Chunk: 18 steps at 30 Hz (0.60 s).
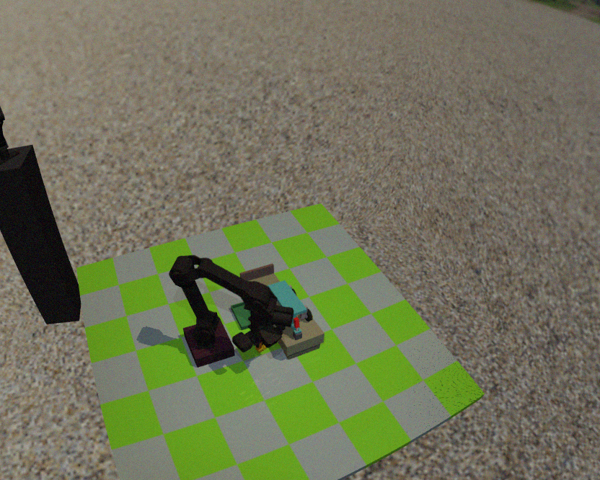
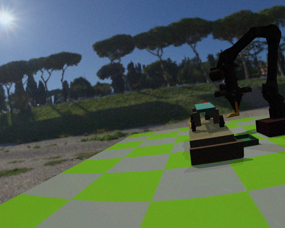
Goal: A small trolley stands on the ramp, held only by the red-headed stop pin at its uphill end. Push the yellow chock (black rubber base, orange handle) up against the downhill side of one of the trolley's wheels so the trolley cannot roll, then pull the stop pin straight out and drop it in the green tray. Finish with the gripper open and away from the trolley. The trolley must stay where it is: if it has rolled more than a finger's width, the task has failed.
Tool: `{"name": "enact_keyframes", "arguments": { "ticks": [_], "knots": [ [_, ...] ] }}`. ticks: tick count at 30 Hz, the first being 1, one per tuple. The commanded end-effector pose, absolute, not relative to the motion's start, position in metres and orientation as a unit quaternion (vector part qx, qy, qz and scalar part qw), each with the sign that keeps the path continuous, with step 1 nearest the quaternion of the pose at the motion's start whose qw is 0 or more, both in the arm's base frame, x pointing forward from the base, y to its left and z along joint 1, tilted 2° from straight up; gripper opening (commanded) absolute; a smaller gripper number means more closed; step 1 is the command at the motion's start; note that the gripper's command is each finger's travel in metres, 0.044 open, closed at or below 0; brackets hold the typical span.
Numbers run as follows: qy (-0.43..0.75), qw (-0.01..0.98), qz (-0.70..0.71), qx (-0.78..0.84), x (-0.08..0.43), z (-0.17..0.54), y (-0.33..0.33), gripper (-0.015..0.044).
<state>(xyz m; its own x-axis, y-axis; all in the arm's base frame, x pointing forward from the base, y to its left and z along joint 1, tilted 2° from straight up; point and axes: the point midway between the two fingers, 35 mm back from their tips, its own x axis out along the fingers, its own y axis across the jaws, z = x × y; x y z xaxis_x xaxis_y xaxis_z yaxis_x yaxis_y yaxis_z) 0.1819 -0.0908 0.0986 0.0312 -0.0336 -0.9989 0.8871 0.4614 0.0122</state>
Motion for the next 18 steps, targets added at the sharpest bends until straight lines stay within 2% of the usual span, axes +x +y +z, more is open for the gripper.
{"name": "enact_keyframes", "arguments": {
  "ticks": [1,18],
  "knots": [
    [0.586,0.624,-0.369,0.363,0.183,0.113,-0.091,0.0000],
    [0.585,0.624,-0.369,0.363,0.187,0.162,-0.090,0.0000]
  ]
}}
